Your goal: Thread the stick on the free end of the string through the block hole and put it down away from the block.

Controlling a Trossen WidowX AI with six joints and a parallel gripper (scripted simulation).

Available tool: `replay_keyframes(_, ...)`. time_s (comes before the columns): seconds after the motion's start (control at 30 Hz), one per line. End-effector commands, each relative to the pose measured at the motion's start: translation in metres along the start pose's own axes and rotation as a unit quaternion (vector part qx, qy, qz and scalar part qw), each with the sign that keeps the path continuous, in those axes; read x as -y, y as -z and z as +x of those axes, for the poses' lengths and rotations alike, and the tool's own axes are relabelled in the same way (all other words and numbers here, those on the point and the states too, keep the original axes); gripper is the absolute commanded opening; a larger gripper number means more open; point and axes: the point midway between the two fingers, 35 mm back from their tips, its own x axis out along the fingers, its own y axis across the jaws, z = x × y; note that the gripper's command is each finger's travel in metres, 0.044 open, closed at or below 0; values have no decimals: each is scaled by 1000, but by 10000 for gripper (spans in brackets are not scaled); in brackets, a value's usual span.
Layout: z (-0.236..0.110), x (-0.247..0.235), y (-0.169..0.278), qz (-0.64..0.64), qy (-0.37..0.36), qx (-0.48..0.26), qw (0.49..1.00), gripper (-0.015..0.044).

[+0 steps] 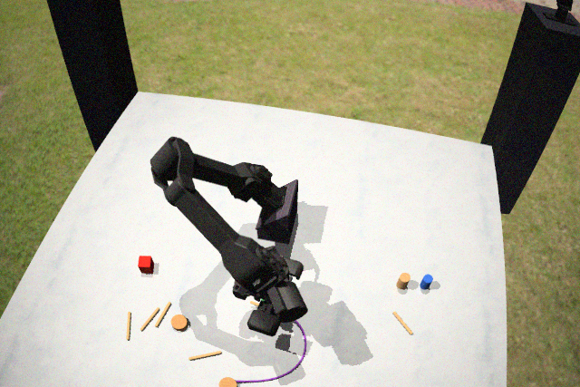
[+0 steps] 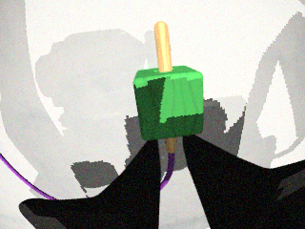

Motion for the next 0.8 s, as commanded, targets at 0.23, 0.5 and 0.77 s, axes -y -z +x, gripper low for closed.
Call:
replay_keyframes(0.23, -78, 0, 3, 0, 1, -2, 1000, 121)
replay_keyframes(0.5, -80, -3, 2, -73, -10, -5, 997, 121)
replay_keyframes(0.77, -80, -3, -12, -441, -7, 1, 898, 121)
